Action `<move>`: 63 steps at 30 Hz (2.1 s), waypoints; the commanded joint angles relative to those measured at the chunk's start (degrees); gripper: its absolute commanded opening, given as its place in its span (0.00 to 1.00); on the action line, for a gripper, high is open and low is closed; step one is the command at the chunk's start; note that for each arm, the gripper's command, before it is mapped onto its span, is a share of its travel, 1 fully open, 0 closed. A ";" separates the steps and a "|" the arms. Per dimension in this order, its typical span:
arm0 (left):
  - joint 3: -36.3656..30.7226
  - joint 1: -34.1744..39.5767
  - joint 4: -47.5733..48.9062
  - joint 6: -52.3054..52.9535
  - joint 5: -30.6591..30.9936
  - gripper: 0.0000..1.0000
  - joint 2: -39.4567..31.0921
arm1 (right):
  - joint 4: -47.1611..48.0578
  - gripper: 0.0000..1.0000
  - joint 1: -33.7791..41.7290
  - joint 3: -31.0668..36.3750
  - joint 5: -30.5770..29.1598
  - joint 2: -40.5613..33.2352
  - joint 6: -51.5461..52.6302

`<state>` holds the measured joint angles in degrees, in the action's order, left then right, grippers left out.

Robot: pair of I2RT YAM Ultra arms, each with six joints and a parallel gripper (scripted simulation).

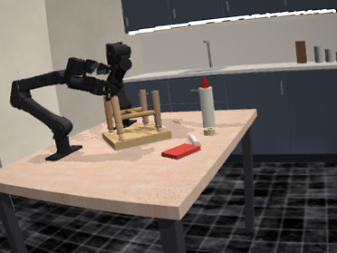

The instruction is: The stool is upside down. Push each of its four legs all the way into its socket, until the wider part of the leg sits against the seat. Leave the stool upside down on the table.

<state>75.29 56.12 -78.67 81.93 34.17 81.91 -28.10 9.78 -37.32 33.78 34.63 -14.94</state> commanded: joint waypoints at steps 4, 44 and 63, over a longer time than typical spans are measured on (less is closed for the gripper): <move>1.21 -0.01 0.84 -0.53 1.39 0.28 0.69 | 2.47 0.69 -0.29 1.75 0.43 -1.77 0.01; 1.22 -0.01 0.84 -0.53 1.39 0.28 0.65 | 10.21 0.28 -0.28 9.46 0.72 -1.92 -0.54; 0.82 0.31 0.86 -0.53 1.25 0.28 0.60 | 10.57 0.28 0.38 10.63 1.18 -2.49 0.52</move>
<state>75.31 56.10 -78.67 81.93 34.26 81.91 -19.92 9.65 -25.87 33.32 31.70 -16.10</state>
